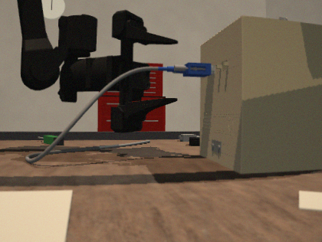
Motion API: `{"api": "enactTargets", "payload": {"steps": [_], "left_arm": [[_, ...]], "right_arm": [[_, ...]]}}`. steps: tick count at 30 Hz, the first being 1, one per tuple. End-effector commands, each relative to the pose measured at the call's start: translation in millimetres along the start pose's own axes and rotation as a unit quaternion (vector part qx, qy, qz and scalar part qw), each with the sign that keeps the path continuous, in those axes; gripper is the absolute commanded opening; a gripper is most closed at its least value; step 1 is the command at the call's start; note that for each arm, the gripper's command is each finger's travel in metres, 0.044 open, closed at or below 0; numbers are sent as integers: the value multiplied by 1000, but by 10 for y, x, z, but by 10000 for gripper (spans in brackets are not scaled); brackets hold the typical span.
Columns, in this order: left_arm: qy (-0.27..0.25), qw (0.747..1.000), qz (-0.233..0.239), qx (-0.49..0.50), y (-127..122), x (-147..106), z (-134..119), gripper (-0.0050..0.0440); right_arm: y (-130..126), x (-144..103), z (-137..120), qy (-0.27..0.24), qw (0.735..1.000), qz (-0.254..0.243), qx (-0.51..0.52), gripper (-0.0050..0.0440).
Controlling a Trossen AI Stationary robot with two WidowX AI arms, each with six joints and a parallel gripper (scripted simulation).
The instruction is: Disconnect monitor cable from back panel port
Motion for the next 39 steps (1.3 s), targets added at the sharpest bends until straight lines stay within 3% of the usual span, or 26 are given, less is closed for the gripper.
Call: {"api": "enactTargets", "payload": {"steps": [1,10,19,22,30,34,37,39], "left_arm": [[-3,1000,-6,7,-71,6,23,440],[-6,1000,3,22,-84,21,38,440],[-22,985,69,156,-244,90,95,440],[-21,983,77,165,-249,91,92,440],[2,960,153,235,-256,49,9,440],[6,956,161,246,-265,41,-5,440],[6,956,161,246,-265,41,-5,368],[6,956,161,246,-265,41,-5,368]], "right_arm": [[17,-3,32,-1,1000,2,-4,440],[17,-3,32,-1,1000,2,-4,440],[17,-3,32,-1,1000,2,-4,440],[17,-3,32,-1,1000,2,-4,440],[17,-3,32,-1,1000,2,-4,440],[17,-3,32,-1,1000,2,-4,440],[17,-3,32,-1,1000,2,-4,440],[17,-3,32,-1,1000,2,-4,440]]}}
Point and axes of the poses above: on each arm, the point midway between the two fingers, 35 mm back from their tips, its own x axis out along the fingers, its own y axis across the jaws, z = x × y, the point moved 2 cm from there along -x, back along the fingers, and after that the axes turned 4 degrees about x, right-handed, at the moved point
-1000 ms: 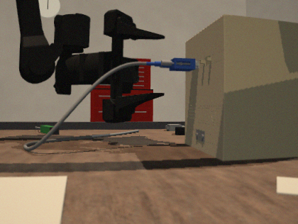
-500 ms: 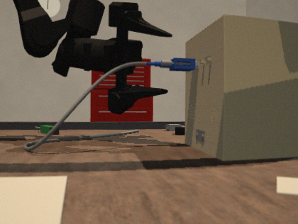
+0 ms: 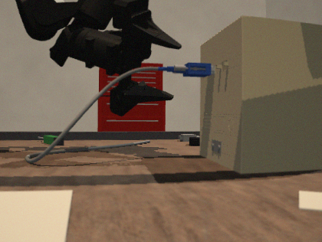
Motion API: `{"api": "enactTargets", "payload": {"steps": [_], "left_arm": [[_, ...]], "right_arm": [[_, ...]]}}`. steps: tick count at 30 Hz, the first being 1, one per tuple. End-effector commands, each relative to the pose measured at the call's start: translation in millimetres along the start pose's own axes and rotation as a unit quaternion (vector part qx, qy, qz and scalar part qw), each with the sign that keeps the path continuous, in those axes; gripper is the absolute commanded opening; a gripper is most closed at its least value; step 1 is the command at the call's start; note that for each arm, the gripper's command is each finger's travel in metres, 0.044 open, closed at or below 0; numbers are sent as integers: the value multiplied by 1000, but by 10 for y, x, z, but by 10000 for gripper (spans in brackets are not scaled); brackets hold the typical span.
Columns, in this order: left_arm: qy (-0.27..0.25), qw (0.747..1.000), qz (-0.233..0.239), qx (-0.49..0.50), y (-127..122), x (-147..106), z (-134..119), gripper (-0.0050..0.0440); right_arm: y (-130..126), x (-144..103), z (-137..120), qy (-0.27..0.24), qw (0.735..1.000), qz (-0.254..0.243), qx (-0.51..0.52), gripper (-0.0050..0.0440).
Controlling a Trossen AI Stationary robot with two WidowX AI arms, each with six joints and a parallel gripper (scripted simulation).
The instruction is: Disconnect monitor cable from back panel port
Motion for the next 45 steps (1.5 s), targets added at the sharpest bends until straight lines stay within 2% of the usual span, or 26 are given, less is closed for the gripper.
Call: {"api": "enactTargets", "payload": {"steps": [1,15,24,45], "left_arm": [[-11,1000,-5,19,-103,-29,91,344],[-11,1000,-5,19,-103,-29,91,8],[-11,1000,-7,16,-101,-29,91,0],[-14,994,-74,-78,-24,-24,77,0]], "right_arm": [[17,-3,32,-1,1000,2,-4,440],[17,-3,32,-1,1000,2,-4,440],[17,-3,32,-1,1000,2,-4,440],[17,-3,32,-1,1000,2,-4,440]]}}
Point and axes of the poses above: on each arm, the point midway between the two fingers, 35 mm back from their tips, its own x axis out along the fingers, its own y axis across the jaws, z = x × y, the point moved 2 cm from there along -x, back along the fingers, and after that the axes turned 4 degrees about x, right-handed, at the moved point
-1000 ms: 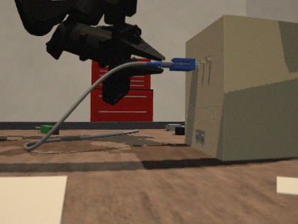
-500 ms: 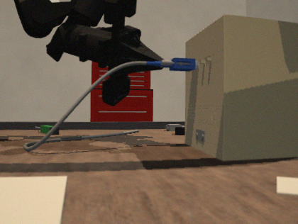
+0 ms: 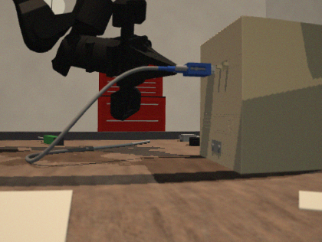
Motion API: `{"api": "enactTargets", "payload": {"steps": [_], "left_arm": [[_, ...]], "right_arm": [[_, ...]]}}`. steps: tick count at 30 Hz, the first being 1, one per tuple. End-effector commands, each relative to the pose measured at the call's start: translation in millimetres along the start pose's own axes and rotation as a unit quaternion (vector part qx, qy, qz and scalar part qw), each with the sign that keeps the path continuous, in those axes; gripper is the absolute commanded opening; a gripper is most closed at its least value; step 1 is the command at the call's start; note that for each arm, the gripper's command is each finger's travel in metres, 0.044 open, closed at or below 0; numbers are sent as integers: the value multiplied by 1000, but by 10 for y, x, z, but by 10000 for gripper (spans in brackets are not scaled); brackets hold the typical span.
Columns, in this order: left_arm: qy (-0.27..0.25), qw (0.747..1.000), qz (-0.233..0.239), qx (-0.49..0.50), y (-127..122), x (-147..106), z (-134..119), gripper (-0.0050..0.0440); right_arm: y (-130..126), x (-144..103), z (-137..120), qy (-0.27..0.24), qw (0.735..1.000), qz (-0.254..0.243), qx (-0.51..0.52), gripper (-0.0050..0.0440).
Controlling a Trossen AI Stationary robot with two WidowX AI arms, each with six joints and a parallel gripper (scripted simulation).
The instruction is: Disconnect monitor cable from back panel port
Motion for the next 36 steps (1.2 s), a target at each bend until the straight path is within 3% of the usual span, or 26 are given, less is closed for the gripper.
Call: {"api": "enactTargets", "payload": {"steps": [1,36], "left_arm": [[-7,1000,-21,-13,-46,-6,51,0],[-11,987,-101,-126,45,3,27,0]], "right_arm": [[17,-3,32,-1,1000,2,-4,440],[17,-3,32,-1,1000,2,-4,440]]}}
Point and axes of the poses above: on each arm, the point midway between the two fingers, 35 mm back from their tips, its own x axis out along the fingers, its own y axis across the jaws, z = x × y, the point moved 2 cm from there along -x, back along the fingers, and after that the axes turned 4 degrees about x, right-handed, at the moved point
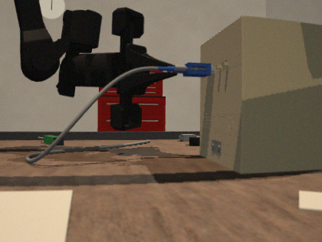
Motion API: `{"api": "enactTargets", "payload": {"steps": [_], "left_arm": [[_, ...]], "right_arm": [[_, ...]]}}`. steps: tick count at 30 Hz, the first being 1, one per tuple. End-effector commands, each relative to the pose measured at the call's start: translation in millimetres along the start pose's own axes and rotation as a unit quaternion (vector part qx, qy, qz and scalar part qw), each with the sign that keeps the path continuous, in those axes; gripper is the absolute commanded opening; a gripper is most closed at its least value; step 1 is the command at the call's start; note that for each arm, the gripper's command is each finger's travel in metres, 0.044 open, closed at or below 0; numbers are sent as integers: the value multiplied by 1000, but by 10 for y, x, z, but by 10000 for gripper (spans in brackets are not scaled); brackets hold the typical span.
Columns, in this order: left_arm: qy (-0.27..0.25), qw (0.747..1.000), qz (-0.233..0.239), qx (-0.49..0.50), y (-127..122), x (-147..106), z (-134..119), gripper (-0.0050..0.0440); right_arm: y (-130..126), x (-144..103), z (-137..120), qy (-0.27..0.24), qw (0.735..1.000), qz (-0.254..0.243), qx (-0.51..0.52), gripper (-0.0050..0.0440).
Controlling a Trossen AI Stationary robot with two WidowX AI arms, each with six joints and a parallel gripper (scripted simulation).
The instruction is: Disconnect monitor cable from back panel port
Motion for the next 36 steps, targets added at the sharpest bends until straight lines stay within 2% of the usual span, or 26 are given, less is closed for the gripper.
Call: {"api": "enactTargets", "payload": {"steps": [1,10,19,21,30,36], "left_arm": [[-4,1000,-13,0,-65,5,31,0],[-5,999,-32,-27,-42,5,28,0],[-5,999,-32,-27,-42,5,28,216],[-5,999,-32,-27,-42,5,28,216],[-5,999,-32,-27,-42,5,28,432],[-5,999,-32,-27,-42,5,28,440]], "right_arm": [[17,-3,32,-1,1000,2,-4,440],[17,-3,32,-1,1000,2,-4,440],[17,-3,32,-1,1000,2,-4,440],[17,-3,32,-1,1000,2,-4,440],[17,-3,32,-1,1000,2,-4,440],[17,-3,32,-1,1000,2,-4,440]]}}
Point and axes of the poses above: on each arm, the point midway between the two fingers, 35 mm back from their tips, its own x axis out along the fingers, its own y axis across the jaws, z = x × y, the point moved 2 cm from there along -x, back along the fingers, and after that the axes turned 4 degrees about x, right-handed, at the moved point
